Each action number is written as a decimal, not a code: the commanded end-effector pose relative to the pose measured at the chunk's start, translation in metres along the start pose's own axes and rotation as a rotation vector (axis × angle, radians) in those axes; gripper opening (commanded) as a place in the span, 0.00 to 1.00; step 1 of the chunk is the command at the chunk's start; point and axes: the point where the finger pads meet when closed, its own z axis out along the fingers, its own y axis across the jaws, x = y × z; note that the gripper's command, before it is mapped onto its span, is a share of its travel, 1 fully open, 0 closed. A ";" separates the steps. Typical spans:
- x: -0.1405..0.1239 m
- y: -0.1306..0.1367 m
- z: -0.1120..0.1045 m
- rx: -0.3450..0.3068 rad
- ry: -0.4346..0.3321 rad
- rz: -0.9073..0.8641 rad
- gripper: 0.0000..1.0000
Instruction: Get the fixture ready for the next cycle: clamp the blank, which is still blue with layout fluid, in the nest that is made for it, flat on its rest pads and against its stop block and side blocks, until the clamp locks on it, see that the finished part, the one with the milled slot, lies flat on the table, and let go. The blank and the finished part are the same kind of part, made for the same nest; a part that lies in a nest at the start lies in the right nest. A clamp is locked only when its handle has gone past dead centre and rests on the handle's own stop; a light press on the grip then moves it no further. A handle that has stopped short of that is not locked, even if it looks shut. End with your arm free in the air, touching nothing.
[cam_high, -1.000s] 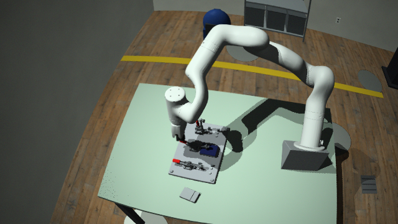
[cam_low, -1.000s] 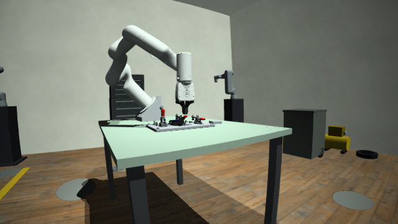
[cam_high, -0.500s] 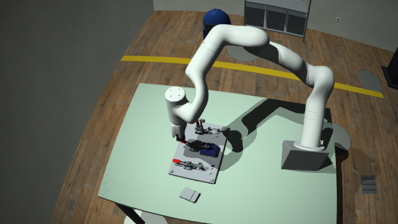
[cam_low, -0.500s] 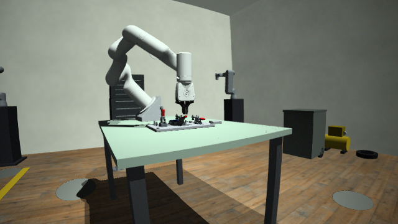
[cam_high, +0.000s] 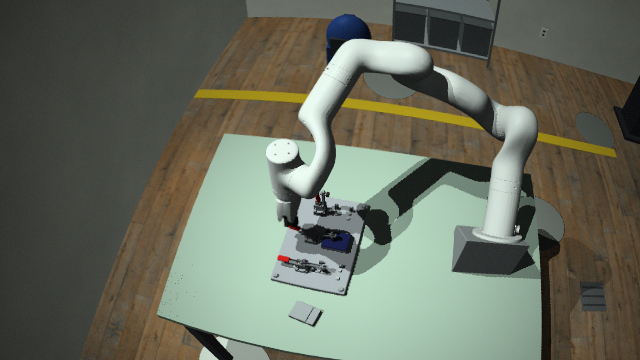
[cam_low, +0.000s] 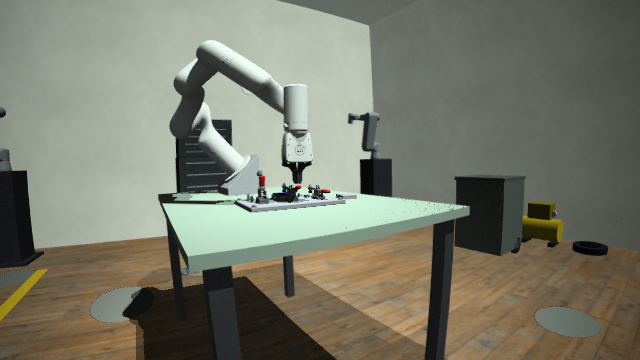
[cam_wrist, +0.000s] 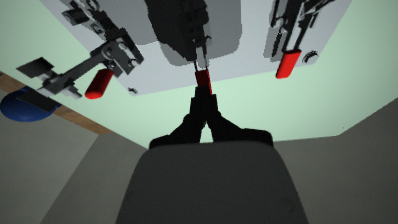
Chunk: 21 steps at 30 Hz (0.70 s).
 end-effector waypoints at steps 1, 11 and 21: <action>-0.001 0.000 -0.002 -0.001 -0.002 0.001 0.00; -0.001 0.000 -0.008 -0.001 -0.002 0.001 0.00; -0.001 0.000 -0.010 -0.001 -0.002 0.001 0.00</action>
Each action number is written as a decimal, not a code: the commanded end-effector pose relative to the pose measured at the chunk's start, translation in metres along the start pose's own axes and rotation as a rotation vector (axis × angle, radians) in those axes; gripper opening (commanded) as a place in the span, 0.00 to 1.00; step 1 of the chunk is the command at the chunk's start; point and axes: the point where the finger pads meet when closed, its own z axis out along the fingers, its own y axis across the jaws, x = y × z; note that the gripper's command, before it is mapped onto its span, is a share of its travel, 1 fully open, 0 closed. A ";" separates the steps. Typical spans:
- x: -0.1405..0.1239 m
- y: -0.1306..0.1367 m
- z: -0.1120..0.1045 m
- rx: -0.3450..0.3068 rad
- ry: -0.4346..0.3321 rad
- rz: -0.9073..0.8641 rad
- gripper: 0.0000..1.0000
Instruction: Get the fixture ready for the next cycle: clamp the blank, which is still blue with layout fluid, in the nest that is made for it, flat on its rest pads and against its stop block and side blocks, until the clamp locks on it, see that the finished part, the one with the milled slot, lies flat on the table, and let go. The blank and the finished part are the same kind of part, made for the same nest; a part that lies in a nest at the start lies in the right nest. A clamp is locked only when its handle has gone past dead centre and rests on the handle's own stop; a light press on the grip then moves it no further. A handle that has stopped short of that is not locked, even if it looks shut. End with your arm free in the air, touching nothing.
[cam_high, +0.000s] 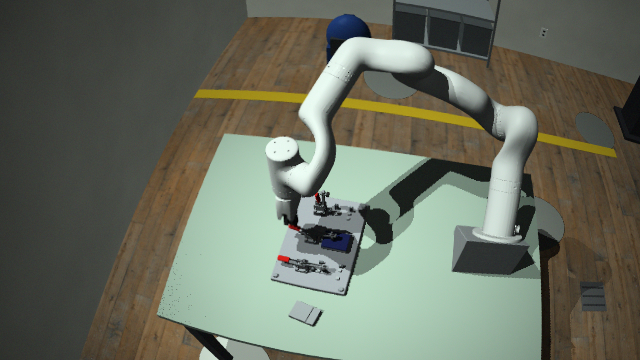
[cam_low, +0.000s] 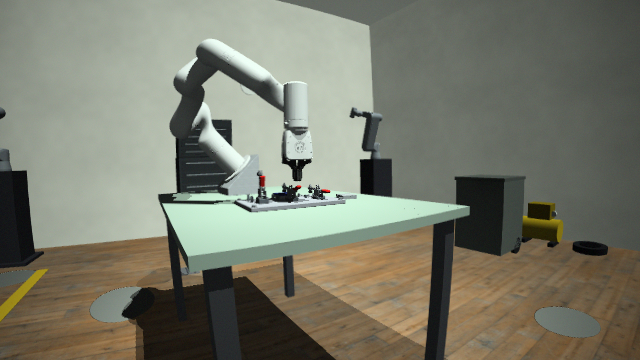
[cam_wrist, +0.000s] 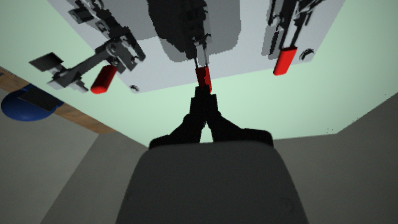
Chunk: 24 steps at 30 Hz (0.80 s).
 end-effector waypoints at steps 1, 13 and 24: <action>-0.001 0.000 -0.001 -0.001 -0.002 0.000 0.00; -0.001 0.000 0.003 -0.001 -0.002 0.000 0.00; -0.002 0.000 0.006 -0.001 -0.002 0.000 0.00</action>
